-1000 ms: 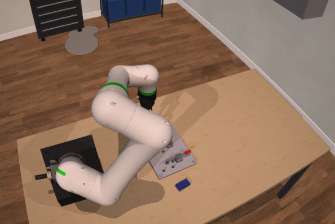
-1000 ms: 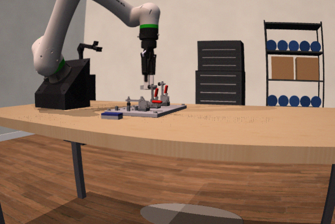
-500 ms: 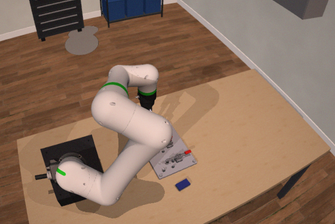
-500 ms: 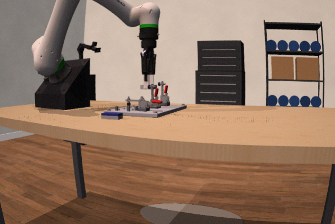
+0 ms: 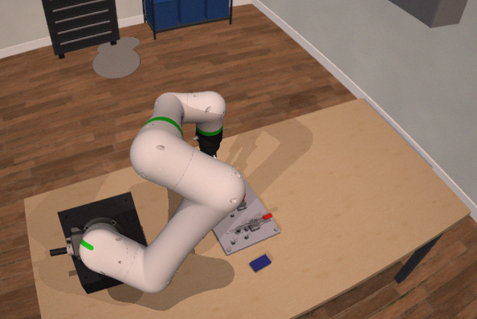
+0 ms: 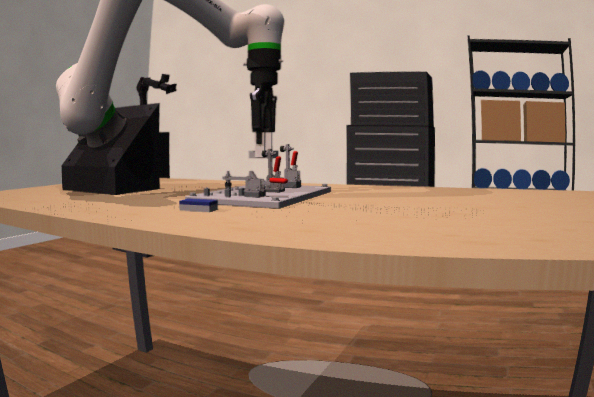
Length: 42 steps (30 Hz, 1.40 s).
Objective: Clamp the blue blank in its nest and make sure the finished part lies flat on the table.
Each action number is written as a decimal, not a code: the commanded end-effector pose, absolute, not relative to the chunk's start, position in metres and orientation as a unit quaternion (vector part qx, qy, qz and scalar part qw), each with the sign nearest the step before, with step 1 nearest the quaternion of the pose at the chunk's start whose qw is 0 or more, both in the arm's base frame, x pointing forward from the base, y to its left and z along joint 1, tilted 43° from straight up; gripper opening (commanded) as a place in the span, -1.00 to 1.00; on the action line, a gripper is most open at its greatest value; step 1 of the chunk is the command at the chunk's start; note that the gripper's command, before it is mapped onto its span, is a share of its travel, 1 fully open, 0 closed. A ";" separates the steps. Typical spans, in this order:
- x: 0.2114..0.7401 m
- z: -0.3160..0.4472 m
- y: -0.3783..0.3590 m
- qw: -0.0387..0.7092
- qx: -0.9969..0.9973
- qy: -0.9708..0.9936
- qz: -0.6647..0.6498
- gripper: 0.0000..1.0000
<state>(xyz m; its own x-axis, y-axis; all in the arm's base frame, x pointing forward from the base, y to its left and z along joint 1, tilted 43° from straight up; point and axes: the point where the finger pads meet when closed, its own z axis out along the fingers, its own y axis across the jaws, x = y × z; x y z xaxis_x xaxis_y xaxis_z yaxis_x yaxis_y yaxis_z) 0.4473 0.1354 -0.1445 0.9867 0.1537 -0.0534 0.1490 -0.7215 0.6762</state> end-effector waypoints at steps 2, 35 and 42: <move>0.447 -0.147 0.139 0.364 0.928 0.082 0.003 -1.00; 0.439 -0.208 0.205 0.364 0.928 0.082 0.003 -1.00; 0.437 -0.217 0.213 0.364 0.928 0.082 0.003 -1.00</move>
